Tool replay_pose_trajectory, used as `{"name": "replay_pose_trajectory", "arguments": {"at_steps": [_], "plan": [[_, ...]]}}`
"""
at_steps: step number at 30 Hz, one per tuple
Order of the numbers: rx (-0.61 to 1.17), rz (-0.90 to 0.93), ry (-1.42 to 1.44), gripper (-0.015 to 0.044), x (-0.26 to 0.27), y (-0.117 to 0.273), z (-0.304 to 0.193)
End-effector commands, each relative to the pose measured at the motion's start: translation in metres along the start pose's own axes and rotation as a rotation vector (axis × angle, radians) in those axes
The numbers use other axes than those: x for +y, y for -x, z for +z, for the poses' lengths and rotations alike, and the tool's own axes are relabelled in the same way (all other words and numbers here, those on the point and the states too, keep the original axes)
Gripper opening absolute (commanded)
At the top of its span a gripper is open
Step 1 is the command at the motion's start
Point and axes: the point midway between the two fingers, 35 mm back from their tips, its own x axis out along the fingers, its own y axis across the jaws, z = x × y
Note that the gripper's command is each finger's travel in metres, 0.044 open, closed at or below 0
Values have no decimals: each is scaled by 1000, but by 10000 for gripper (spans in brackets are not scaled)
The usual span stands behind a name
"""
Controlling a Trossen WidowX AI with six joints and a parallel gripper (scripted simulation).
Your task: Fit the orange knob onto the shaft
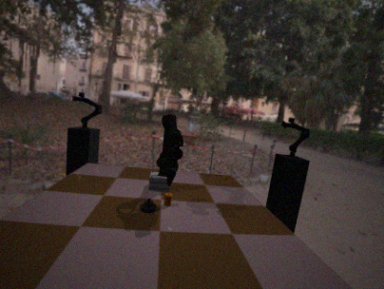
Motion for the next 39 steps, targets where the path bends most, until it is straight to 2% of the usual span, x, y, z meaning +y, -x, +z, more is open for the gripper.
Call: {"name": "replay_pose_trajectory", "arguments": {"at_steps": [1,10,15,35,39], "plan": [[-8,-2,418,440,0,0,1],[-7,-5,1303,440,0,0,1],[-6,-6,1548,440,0,0,1],[-6,-6,1568,440,0,0,1],[-6,-7,1589,440,0,-32,1]]}}
